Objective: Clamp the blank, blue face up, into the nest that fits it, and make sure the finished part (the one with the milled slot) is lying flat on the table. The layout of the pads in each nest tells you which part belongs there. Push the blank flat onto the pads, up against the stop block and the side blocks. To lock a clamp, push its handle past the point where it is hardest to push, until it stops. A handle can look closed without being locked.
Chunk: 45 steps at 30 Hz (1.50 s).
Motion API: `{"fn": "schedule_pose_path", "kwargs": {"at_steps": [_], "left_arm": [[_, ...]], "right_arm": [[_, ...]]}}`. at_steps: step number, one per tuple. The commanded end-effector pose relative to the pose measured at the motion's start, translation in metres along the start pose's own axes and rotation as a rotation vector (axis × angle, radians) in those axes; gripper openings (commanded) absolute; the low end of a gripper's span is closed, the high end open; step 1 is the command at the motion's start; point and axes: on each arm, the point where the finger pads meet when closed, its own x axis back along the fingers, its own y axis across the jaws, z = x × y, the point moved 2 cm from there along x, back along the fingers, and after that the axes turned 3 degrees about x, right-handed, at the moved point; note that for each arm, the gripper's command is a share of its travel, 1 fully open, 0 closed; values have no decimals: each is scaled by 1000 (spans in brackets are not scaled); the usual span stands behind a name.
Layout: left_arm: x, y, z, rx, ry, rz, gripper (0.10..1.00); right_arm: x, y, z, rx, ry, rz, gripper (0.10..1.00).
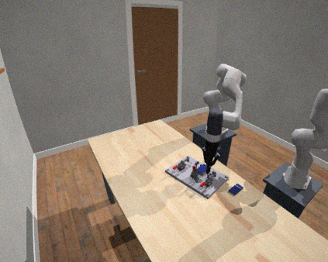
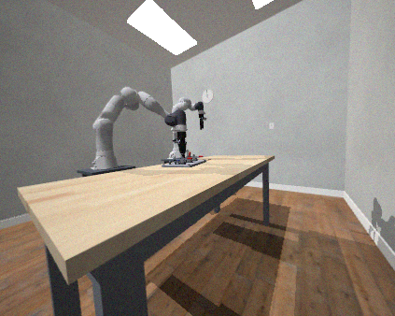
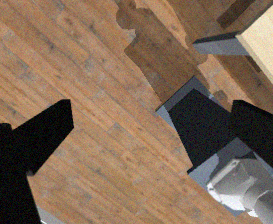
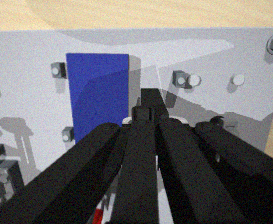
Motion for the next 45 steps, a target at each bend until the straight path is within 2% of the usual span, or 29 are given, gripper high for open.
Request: {"fn": "schedule_pose_path", "kwargs": {"at_steps": [1,45], "left_arm": [[0,0,0,0,0,0,1000],[0,0,0,0,0,0,1000]], "right_arm": [[0,-2,-1,4,-2,1,99],[0,-9,0,4,-2,1,99]]}}
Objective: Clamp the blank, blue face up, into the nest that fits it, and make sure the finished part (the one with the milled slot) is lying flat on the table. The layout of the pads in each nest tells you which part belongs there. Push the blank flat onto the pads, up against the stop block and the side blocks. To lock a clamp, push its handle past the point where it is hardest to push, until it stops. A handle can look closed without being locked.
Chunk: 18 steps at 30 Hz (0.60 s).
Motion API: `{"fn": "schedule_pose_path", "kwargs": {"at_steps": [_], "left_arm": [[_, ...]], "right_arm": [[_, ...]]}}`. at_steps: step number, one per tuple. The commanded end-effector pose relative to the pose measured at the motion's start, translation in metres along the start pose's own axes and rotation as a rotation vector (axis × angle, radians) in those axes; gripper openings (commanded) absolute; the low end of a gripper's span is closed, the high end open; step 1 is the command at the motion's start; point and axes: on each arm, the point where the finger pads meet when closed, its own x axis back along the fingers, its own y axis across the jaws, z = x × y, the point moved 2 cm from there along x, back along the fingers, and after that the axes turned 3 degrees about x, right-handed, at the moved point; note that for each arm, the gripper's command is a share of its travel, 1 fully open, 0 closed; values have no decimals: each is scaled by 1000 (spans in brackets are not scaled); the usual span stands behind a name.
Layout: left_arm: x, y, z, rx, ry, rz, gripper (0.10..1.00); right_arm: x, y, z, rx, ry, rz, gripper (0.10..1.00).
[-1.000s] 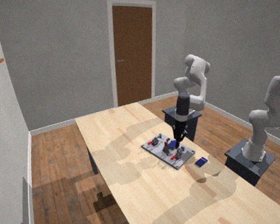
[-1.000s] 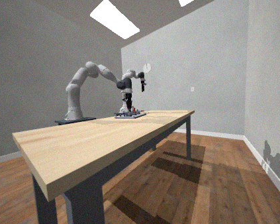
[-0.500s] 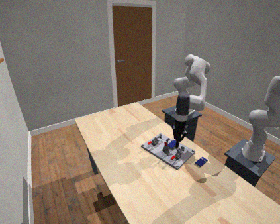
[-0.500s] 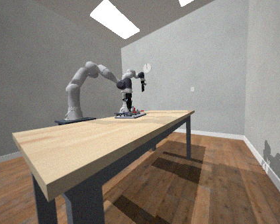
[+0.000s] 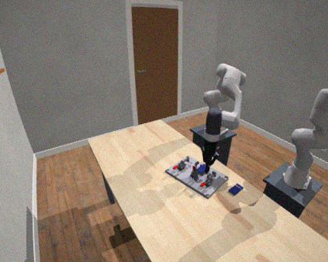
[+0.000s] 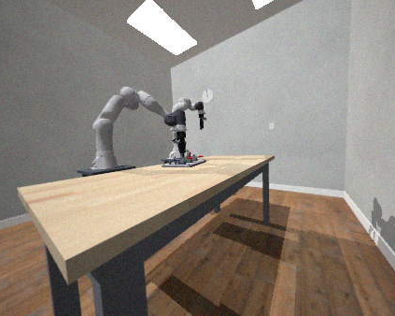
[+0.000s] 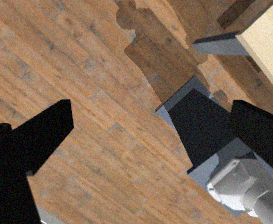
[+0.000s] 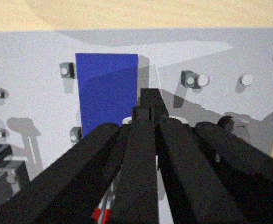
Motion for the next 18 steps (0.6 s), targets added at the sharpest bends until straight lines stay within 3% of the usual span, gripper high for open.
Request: {"fn": "schedule_pose_path", "kwargs": {"at_steps": [1,18], "left_arm": [[0,0,0,0,0,0,1000],[0,0,0,0,0,0,1000]], "right_arm": [[0,-2,-1,5,-2,1,99],[0,-5,-1,5,-2,1,99]]}}
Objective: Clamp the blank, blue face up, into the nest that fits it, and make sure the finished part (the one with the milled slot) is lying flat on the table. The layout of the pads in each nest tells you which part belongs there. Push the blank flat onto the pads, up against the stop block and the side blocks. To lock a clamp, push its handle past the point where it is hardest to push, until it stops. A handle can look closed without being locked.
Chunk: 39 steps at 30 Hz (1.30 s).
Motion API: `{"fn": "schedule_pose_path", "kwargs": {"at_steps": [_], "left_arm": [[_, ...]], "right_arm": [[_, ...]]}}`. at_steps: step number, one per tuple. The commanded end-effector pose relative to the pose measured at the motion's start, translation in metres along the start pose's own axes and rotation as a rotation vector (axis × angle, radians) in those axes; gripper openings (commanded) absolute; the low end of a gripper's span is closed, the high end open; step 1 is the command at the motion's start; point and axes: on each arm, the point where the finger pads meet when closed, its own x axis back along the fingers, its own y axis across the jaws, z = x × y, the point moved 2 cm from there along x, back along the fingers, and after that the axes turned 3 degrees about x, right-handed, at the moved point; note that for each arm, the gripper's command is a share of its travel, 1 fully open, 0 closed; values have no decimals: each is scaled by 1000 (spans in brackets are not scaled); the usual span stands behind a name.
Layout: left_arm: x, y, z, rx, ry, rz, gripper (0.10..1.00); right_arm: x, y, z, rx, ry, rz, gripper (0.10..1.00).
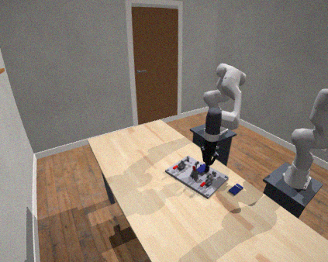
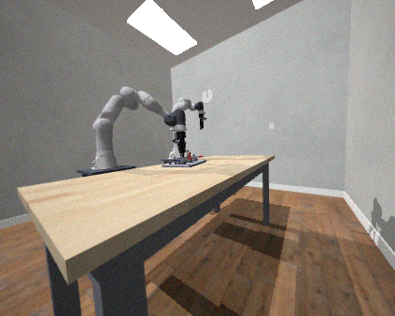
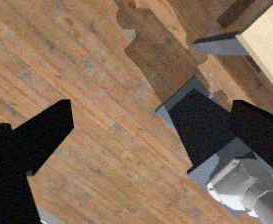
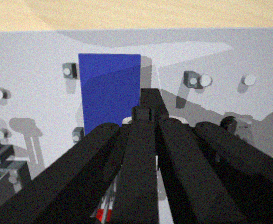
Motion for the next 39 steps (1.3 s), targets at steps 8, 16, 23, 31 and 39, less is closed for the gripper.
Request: {"fn": "schedule_pose_path", "kwargs": {"at_steps": [8,16,23,31,39], "left_arm": [[0,0,0,0,0,0,1000],[0,0,0,0,0,0,1000],[0,0,0,0,0,0,1000],[0,0,0,0,0,0,1000],[0,0,0,0,0,0,1000]], "right_arm": [[1,-3,-1,5,-3,1,99],[1,-3,-1,5,-3,1,99],[1,-5,-1,5,-3,1,99],[1,-7,-1,5,-3,1,99],[1,-7,-1,5,-3,1,99]]}}
